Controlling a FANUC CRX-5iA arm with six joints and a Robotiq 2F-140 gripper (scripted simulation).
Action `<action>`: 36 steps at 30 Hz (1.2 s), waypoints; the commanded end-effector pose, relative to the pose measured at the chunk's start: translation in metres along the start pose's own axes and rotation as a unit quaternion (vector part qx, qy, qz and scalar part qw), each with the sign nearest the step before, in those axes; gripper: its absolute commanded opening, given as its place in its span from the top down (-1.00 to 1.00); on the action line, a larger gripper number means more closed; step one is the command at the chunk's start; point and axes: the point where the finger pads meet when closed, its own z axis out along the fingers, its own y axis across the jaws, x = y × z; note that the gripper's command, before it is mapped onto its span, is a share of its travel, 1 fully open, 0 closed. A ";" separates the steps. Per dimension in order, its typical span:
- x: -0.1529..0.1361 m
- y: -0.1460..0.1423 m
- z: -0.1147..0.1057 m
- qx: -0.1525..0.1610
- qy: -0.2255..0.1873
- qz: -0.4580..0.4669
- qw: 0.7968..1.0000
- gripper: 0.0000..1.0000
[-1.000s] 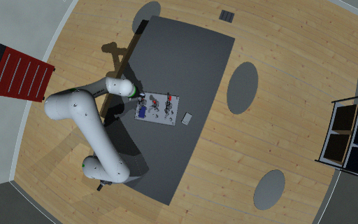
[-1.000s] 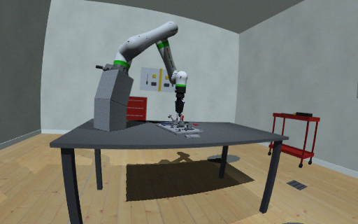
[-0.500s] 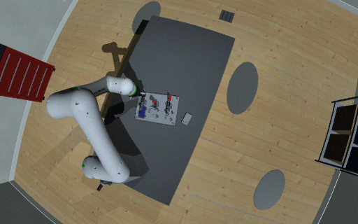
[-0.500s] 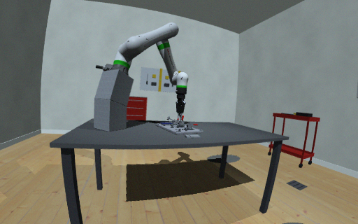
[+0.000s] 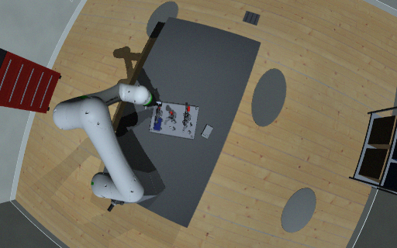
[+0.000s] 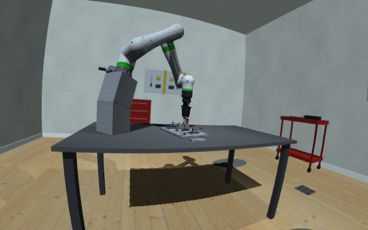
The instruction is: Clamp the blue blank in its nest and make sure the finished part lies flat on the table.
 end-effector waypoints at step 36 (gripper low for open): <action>0.004 0.000 0.010 0.000 0.000 0.000 1.000 1.00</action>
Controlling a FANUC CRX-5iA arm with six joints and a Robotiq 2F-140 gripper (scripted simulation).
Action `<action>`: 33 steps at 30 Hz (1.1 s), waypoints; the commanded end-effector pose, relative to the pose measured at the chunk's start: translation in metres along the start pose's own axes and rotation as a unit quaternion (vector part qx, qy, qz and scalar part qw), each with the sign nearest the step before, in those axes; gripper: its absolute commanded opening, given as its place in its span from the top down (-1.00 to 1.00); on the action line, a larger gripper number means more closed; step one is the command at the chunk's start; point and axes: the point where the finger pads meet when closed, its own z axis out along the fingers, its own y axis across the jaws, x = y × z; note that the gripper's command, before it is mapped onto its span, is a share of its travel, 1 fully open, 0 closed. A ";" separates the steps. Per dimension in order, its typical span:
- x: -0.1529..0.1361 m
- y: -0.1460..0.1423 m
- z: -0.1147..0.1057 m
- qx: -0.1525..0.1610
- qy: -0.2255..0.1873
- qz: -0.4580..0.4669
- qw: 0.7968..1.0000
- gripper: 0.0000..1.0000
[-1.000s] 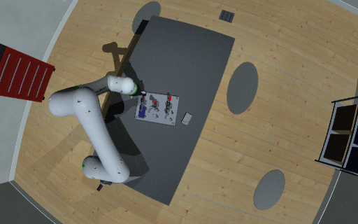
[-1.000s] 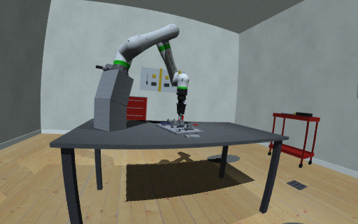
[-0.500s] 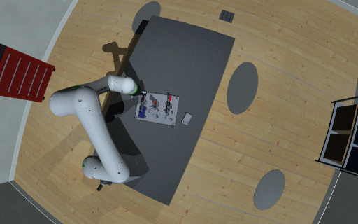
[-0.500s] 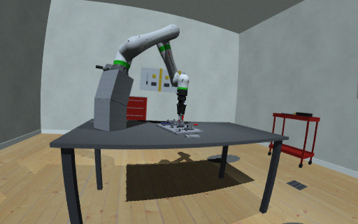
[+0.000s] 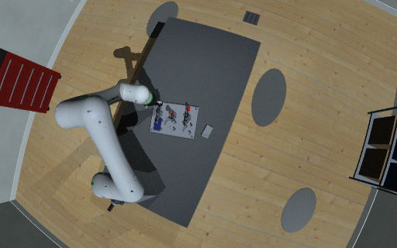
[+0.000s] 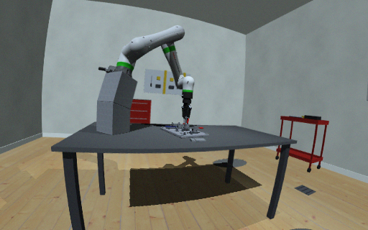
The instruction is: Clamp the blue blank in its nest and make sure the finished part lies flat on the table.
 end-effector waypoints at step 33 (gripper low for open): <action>0.002 0.000 0.006 0.000 -0.001 0.000 1.000 1.00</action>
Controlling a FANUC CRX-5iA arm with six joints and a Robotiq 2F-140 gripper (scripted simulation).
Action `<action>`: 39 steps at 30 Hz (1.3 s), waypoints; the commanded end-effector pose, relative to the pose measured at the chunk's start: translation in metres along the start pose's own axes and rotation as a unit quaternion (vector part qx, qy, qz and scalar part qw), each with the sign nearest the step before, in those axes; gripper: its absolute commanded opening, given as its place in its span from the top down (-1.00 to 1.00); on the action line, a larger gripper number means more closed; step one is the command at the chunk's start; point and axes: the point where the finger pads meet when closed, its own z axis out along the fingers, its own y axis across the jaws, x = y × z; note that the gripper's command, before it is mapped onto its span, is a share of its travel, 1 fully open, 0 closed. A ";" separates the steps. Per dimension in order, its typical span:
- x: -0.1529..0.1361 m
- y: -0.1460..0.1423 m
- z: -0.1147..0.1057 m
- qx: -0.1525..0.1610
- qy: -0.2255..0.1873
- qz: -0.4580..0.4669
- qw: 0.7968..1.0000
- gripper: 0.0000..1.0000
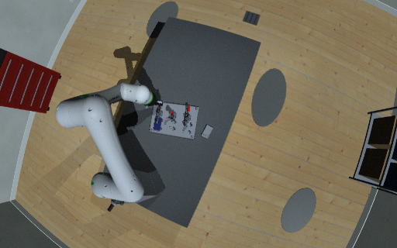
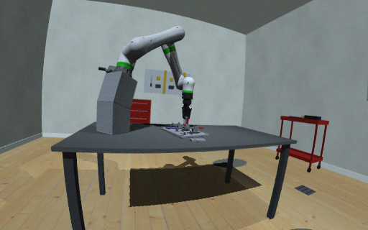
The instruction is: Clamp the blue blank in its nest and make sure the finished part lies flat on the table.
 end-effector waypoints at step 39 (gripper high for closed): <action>0.000 0.000 0.000 0.000 0.000 0.000 1.000 0.44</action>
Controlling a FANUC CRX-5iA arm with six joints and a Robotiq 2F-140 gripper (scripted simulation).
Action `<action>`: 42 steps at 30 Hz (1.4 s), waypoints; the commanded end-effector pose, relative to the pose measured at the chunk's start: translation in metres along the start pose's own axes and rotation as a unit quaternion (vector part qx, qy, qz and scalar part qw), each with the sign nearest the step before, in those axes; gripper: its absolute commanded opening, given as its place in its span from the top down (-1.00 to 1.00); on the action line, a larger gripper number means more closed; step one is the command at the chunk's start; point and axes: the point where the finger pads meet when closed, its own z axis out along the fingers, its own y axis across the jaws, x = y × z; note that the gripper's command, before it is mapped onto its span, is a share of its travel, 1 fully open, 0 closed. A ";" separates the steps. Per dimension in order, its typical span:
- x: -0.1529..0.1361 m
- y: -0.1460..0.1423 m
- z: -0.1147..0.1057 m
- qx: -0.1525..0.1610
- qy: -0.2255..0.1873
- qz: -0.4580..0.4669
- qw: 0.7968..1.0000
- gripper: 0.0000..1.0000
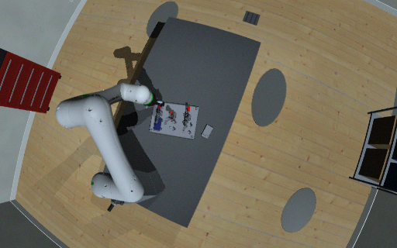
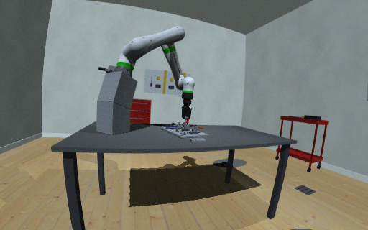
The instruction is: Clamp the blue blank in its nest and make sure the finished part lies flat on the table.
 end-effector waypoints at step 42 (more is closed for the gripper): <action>0.000 0.000 -0.050 0.000 0.000 0.000 1.000 1.00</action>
